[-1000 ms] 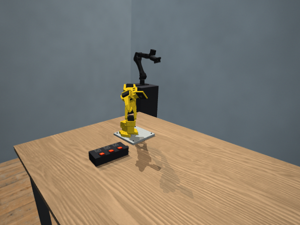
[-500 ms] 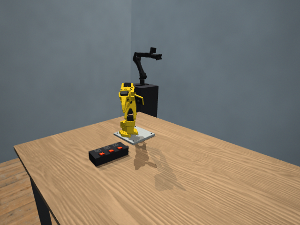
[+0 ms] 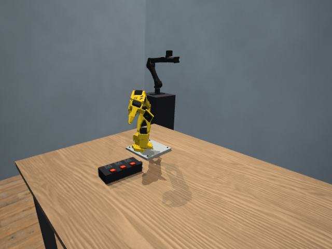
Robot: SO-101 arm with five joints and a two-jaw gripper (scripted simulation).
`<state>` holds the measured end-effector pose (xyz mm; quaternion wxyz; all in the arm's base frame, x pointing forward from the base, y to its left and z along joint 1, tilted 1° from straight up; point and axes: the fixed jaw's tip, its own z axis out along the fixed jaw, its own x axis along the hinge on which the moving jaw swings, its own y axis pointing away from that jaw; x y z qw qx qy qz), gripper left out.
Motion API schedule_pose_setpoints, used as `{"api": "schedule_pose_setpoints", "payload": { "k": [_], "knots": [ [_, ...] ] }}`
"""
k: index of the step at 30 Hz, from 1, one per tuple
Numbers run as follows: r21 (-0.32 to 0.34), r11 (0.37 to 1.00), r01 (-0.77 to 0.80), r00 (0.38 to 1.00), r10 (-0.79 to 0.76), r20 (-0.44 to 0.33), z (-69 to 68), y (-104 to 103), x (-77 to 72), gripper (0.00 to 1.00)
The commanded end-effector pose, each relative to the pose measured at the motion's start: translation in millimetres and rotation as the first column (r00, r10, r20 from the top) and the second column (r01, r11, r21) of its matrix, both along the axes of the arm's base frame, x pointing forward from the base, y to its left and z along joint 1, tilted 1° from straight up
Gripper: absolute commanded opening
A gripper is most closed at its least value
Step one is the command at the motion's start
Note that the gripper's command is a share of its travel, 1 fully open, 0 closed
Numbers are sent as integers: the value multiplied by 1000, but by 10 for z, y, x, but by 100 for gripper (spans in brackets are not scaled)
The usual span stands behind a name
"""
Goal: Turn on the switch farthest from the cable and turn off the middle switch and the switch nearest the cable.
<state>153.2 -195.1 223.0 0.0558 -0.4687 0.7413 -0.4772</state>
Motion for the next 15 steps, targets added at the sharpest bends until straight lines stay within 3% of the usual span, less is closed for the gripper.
{"api": "schedule_pose_setpoints", "payload": {
  "k": [1, 8, 14, 15],
  "knots": [
    [-47, 998, -48, 994, 43, -101, -23, -4, -92, 0],
    [-135, 973, -188, 935, 135, -327, -42, -27, -254, 0],
    [-168, 932, -322, 837, 197, -511, -56, -37, -387, 0],
    [-168, 932, -322, 837, 197, -511, -56, -37, -387, 0]
  ]
}}
